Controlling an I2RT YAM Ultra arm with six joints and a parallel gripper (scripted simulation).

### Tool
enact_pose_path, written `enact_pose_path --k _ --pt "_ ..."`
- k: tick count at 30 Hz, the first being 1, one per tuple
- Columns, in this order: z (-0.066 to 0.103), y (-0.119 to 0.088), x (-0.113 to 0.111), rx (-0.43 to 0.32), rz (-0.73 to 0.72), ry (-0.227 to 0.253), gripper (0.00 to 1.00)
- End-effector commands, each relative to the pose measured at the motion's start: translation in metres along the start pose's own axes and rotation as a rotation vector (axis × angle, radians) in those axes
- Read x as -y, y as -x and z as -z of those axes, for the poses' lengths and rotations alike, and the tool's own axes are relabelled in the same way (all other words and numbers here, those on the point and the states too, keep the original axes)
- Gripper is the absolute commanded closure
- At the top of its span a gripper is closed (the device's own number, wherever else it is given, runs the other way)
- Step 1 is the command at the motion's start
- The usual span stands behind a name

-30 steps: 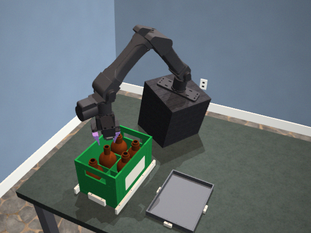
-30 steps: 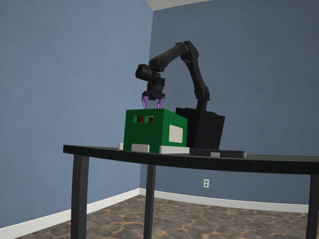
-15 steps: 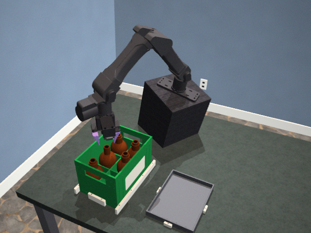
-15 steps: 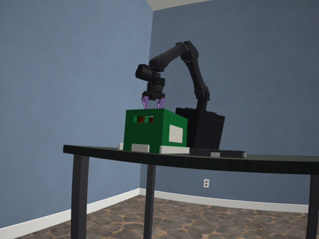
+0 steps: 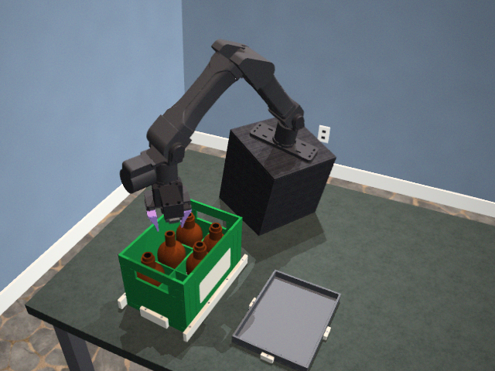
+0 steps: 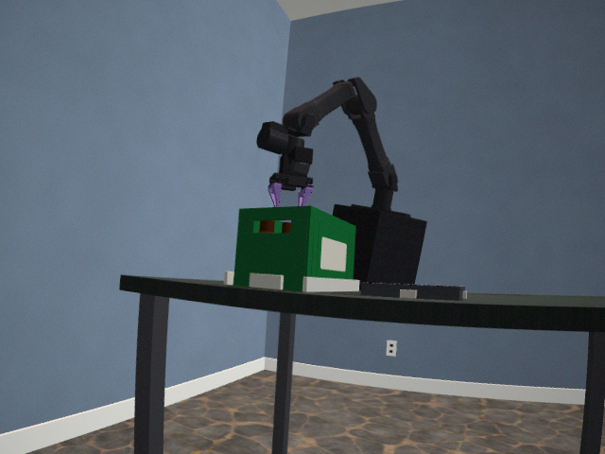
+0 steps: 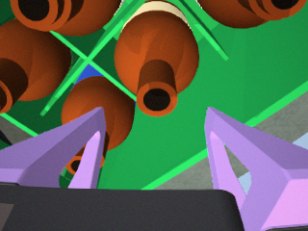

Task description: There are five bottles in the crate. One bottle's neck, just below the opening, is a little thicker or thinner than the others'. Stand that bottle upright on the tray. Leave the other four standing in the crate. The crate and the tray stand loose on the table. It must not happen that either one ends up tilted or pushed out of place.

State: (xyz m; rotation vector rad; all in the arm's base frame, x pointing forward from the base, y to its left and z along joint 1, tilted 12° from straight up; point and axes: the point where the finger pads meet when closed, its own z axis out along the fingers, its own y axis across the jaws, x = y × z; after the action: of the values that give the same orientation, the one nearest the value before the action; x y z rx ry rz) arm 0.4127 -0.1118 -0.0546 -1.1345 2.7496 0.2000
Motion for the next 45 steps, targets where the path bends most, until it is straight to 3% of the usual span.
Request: enact_pose_path --k 1,45 --pt "0.0051 0.0052 0.0114 0.026 -0.003 -0.025 0.39" --pt "0.0084 0.0042 0.0122 0.027 -0.004 -0.027 0.39"
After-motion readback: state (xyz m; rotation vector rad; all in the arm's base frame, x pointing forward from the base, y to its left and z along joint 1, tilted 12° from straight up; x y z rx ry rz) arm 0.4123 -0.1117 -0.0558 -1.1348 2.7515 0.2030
